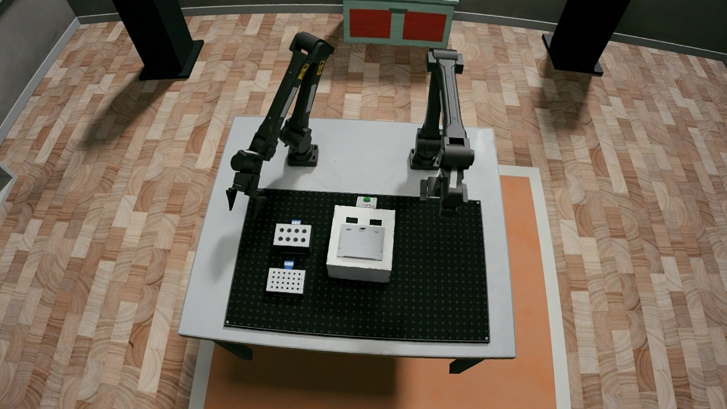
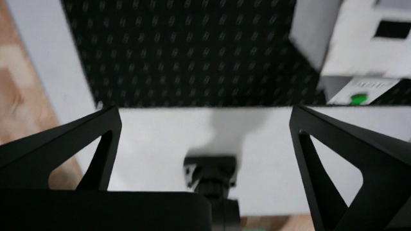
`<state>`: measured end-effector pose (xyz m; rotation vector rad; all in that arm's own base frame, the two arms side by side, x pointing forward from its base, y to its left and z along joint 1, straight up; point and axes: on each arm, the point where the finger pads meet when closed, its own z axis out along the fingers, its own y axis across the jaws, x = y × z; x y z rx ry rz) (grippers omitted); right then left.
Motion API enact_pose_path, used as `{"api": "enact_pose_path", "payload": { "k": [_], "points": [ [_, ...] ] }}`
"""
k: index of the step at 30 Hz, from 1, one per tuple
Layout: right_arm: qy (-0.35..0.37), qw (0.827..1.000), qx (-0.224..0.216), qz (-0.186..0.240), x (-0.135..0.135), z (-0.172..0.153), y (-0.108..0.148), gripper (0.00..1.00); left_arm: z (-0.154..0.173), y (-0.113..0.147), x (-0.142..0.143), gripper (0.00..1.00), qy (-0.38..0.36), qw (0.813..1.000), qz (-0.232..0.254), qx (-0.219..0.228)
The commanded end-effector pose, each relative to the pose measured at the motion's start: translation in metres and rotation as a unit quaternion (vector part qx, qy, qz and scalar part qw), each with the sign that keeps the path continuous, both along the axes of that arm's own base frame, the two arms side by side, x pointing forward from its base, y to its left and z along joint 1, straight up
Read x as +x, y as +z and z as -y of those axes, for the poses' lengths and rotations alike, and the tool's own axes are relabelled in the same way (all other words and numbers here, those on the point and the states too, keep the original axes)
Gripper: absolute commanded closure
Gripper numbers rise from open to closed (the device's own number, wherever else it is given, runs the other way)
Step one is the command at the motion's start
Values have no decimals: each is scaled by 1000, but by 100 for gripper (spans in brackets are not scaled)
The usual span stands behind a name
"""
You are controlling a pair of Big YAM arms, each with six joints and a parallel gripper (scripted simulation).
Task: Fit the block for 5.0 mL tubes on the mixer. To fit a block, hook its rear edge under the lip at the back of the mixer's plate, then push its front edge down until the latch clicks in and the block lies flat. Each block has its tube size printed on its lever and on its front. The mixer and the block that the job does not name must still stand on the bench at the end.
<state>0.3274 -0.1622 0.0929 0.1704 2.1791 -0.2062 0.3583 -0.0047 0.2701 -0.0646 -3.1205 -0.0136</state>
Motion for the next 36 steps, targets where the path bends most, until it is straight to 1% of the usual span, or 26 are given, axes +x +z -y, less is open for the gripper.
{"api": "enact_pose_path", "payload": {
  "k": [1, 5, 9, 13, 15, 17, 19, 25, 30, 32, 33, 36],
  "points": [
    [1, 1000, -16, 24, 19, 13, 25, 0, -1, 7, -4, 0, -2, 1000, -15, 2],
    [1, 1000, -17, 25, 20, 14, 27, 0, -18, 8, -28, 0, 3, 1000, -6, -2],
    [0, 999, -17, 27, 21, 15, 28, 0, -18, 14, -27, 0, -5, 1000, 4, -1],
    [0, 1000, -17, 26, 20, 14, 27, 0, -16, 11, -27, 0, -10, 1000, 0, -1],
    [0, 1000, -14, 22, 17, 13, 23, 0, -16, 4, -30, 0, -10, 1000, -10, -2],
    [0, 1000, -12, 19, 15, 11, 19, 0, -18, 2, -33, 0, -9, 1000, -12, -2],
    [0, 1000, -11, 18, 12, 10, 17, 0, -24, 3, -37, 0, -4, 1000, -11, -2],
    [-1, 1000, -10, 16, 5, 5, 12, 0, -31, 17, -47, 0, -4, 1000, 7, 0],
    [-1, 1000, -7, 11, 1, 3, 7, 0, -29, 12, -51, 0, -10, 1000, 0, -1],
    [-1, 1000, -8, 13, 5, 5, 10, 0, -32, 7, -52, 0, -6, 1000, -8, -2],
    [2, 1000, 0, 0, 11, -1, 12, 0, -34, 5, -53, 0, -5, 1000, -10, -2],
    [11, 1000, 14, -21, 27, -18, 31, 0, -38, 4, -58, 0, -3, 1000, -13, -2]
  ]
}}
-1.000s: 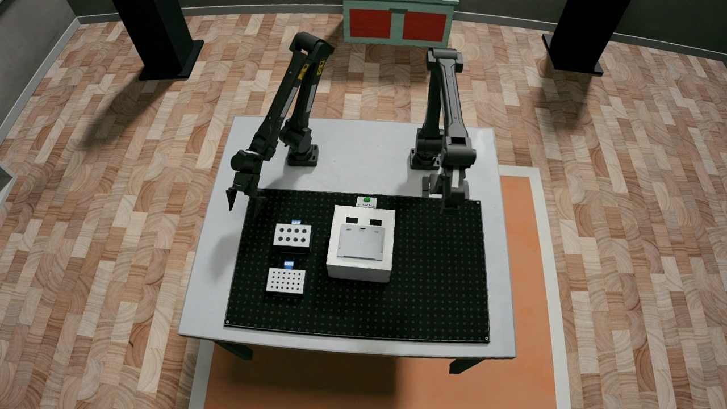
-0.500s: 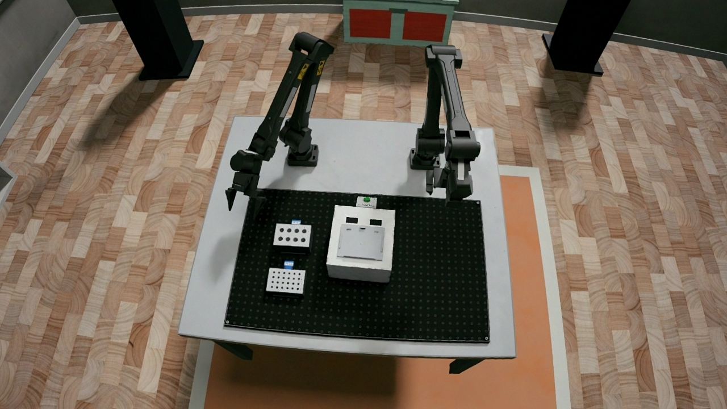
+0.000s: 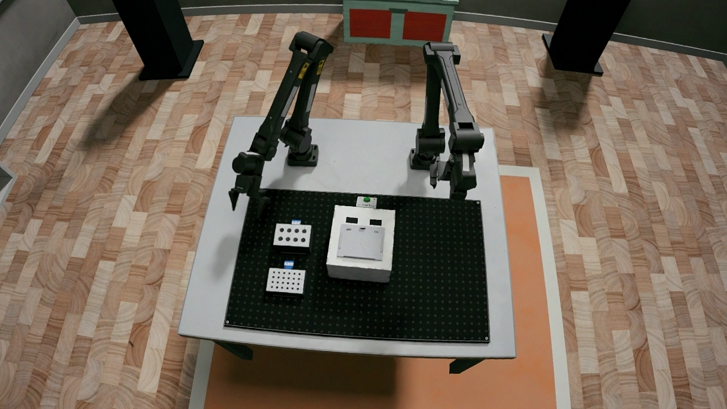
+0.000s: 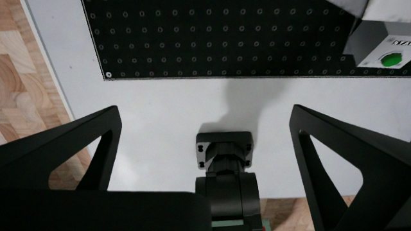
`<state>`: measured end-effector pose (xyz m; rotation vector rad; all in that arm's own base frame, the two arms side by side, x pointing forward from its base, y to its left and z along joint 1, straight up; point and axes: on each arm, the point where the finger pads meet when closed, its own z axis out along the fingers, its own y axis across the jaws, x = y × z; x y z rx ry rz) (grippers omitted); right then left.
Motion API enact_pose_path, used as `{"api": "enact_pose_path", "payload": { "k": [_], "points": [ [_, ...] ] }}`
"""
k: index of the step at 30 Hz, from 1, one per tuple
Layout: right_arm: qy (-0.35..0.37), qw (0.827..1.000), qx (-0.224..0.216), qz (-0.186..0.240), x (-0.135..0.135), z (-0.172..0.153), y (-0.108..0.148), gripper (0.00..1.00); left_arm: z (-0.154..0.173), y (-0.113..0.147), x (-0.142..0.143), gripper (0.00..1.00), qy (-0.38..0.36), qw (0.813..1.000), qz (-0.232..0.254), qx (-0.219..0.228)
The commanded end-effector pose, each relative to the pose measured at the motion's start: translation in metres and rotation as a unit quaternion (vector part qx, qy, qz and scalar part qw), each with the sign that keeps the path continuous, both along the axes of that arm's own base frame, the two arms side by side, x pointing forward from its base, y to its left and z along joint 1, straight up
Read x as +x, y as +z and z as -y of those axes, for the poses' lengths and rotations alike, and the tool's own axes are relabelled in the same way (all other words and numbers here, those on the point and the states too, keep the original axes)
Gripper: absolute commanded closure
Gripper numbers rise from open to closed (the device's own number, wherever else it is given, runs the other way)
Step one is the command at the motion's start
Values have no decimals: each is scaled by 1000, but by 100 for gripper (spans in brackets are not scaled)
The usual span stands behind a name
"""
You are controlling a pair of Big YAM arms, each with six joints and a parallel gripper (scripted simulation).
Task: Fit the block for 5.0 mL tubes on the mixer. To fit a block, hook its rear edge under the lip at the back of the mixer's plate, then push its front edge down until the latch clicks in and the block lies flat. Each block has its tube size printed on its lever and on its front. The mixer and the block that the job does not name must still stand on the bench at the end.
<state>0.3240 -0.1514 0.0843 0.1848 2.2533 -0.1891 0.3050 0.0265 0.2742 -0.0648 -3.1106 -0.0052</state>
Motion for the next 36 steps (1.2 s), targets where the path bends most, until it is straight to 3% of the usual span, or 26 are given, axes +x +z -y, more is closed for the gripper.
{"api": "enact_pose_path", "payload": {
  "k": [1, 9, 12, 19, 26, 29, 36],
  "points": [
    [14, 1000, 6, 8, 32, -12, 46, 0, -7, 1, -6, 0, -3, 1000, -7, 0],
    [19, 996, 37, -74, 24, -40, 70, 0, -4, 9, -9, 0, -10, 1000, 7, 2],
    [21, 996, 37, -81, 23, -40, 70, 0, -4, 6, -8, 0, -10, 1000, 2, 1],
    [37, 989, 43, -134, 16, -63, 118, 0, -3, 3, -4, 0, -8, 1000, 0, 1],
    [43, 975, 63, -207, 3, -77, 140, 0, -3, 2, -1, 0, -4, 1000, 2, 1],
    [44, 973, 63, -218, -1, -77, 136, 0, -3, 2, -1, 0, -3, 1000, 2, 1],
    [58, 957, 64, -277, -14, -94, 177, 0, -3, 2, 1, 0, 1, 1000, 5, 1]
  ]
}}
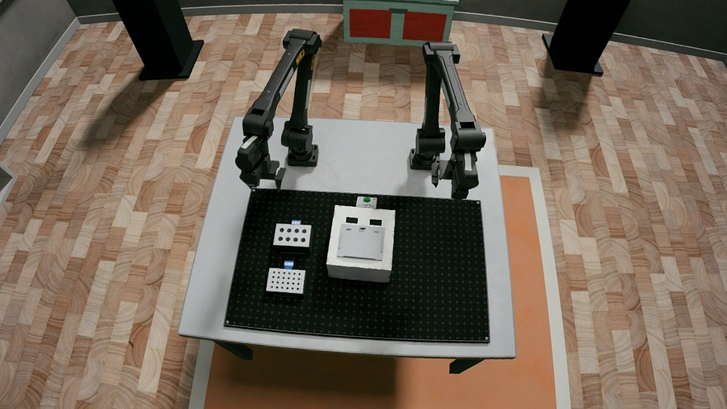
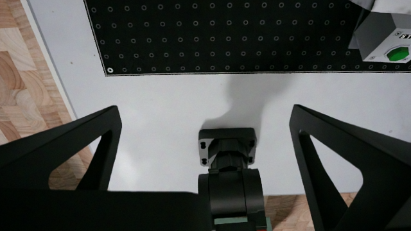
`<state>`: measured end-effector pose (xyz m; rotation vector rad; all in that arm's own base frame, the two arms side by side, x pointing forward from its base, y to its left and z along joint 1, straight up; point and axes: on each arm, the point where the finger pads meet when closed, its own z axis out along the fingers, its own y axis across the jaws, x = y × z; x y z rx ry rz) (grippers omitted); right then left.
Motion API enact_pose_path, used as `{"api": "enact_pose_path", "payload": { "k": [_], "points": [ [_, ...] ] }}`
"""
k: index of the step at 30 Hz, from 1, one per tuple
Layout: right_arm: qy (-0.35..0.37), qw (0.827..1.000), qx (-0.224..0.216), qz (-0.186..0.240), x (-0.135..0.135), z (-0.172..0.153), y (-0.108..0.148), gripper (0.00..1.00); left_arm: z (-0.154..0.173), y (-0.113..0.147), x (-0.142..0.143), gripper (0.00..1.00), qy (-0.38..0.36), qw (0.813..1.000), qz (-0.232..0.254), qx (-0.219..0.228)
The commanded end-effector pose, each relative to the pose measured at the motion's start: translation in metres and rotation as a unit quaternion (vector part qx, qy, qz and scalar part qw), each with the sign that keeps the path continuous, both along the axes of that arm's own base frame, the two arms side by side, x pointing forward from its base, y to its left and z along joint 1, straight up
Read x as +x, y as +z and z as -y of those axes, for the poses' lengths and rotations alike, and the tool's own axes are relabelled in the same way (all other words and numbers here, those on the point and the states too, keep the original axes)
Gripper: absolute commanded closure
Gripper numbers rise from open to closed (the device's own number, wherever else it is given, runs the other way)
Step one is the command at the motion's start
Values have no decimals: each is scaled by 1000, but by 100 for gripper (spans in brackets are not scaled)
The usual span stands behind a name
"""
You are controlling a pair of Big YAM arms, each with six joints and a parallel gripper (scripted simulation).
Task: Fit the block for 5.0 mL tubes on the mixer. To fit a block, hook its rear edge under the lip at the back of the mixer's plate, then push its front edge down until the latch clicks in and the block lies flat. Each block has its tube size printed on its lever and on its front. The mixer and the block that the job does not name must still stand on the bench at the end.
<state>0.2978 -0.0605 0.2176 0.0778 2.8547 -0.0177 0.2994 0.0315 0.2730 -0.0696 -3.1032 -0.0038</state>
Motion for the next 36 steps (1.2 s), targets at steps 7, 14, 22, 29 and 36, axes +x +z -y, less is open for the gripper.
{"api": "enact_pose_path", "payload": {
  "k": [7, 14, 22, 29, 36],
  "points": [
    [17, 996, 7, -83, -1, -6, 37, 0, 2, 10, 5, 0, 6, 1000, 24, 3],
    [40, 992, 7, -123, -9, -15, 52, 0, 2, 5, 3, 0, 8, 1000, 5, 1],
    [21, 990, 16, -136, -23, -16, 60, 0, 2, 4, 2, 0, 8, 1000, -3, 0],
    [62, 988, 11, -139, -11, -29, 63, 0, 2, 8, 0, 0, 8, 1000, 5, 1],
    [145, 981, -3, -131, 33, -39, 72, 0, 2, 11, -1, 0, 8, 1000, 11, 1]
  ]
}}
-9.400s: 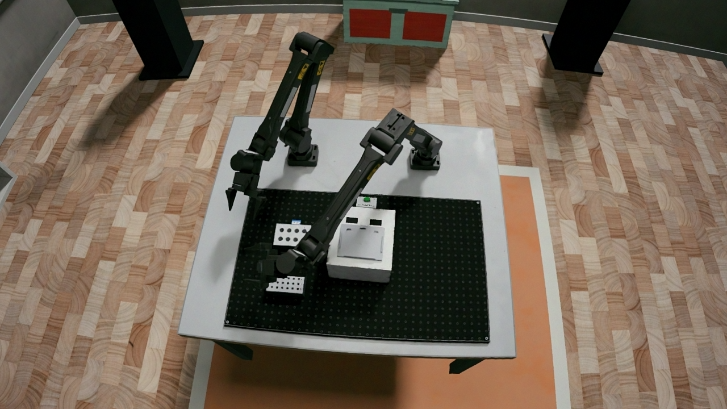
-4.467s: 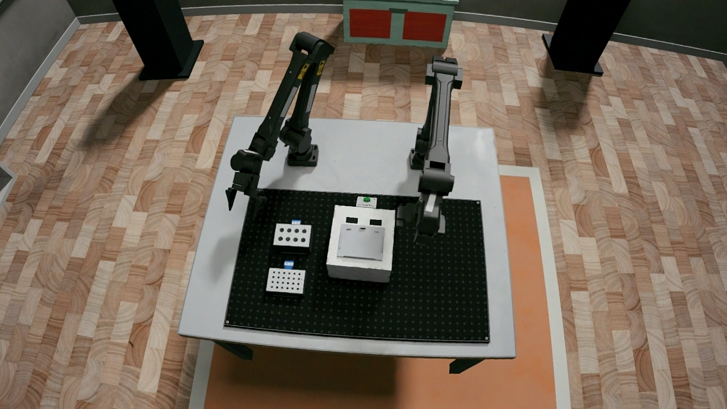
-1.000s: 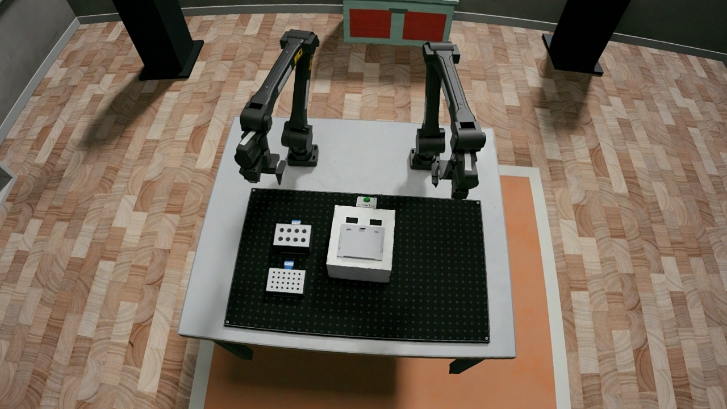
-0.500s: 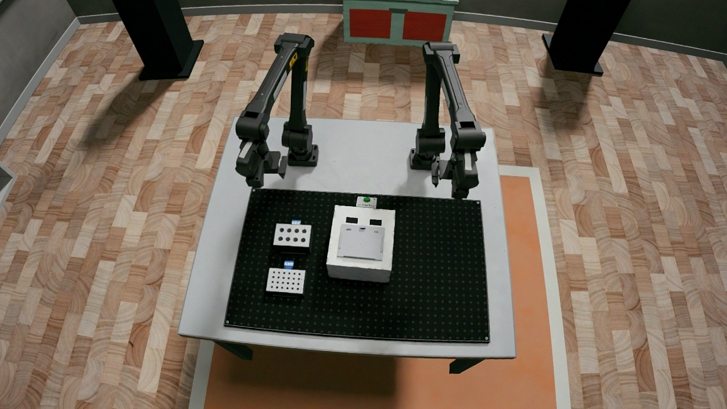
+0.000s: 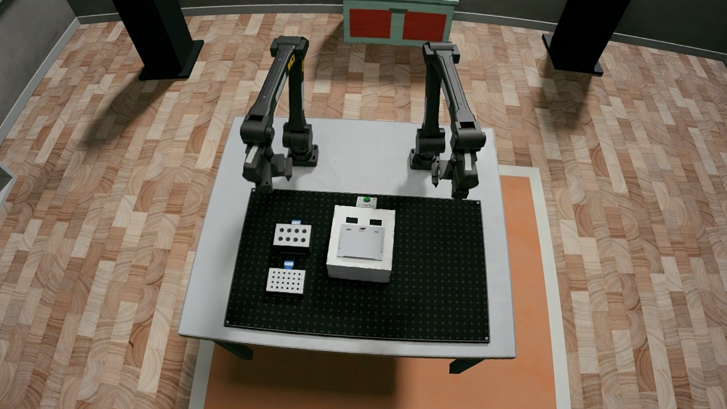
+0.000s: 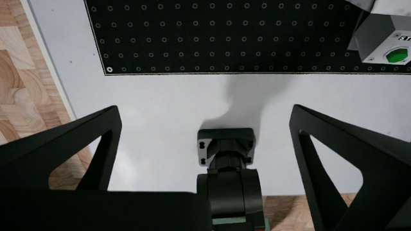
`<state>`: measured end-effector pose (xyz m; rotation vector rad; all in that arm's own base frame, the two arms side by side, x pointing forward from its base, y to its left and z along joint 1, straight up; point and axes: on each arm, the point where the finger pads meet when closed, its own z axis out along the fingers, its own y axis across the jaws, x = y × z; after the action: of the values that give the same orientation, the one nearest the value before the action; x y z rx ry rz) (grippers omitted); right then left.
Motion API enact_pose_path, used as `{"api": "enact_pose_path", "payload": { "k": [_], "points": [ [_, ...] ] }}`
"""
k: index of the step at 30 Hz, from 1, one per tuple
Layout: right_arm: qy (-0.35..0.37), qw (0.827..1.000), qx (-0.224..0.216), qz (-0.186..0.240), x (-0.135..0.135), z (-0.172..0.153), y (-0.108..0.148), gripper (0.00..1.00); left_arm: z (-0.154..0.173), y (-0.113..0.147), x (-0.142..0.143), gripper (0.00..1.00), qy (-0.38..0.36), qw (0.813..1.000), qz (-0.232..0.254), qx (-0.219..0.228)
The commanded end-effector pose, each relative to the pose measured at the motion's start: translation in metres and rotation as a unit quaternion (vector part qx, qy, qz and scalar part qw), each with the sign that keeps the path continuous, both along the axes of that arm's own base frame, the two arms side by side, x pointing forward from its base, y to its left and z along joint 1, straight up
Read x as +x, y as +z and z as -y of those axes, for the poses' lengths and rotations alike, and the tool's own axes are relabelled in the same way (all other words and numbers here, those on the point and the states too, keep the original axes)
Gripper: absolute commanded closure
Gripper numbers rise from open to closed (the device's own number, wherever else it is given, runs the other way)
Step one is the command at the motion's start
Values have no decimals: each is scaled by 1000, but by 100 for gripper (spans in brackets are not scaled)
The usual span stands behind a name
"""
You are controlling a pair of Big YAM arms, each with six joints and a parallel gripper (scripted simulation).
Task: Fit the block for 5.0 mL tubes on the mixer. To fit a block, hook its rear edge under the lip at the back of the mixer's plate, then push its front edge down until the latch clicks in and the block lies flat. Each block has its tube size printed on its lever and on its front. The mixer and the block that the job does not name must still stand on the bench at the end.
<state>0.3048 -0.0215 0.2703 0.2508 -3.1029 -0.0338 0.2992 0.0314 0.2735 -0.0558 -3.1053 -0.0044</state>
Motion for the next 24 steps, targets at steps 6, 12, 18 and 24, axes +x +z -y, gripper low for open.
{"api": "enact_pose_path", "payload": {
  "k": [6, 12, 18, 24],
  "points": [
    [89, 996, 0, 30, 21, 4, 18, 0, 2, 10, 0, 0, 3, 1000, 10, 1],
    [152, 988, 1, 30, 54, -7, 14, 0, 2, 10, 0, 0, 3, 1000, 10, 1],
    [214, 977, 3, 23, 35, -1, 14, 0, 2, 11, 1, 0, 3, 1000, 10, 1],
    [254, 967, 5, 19, 38, 0, 10, 0, 2, 11, 1, 0, 3, 1000, 10, 1]
  ]
}}
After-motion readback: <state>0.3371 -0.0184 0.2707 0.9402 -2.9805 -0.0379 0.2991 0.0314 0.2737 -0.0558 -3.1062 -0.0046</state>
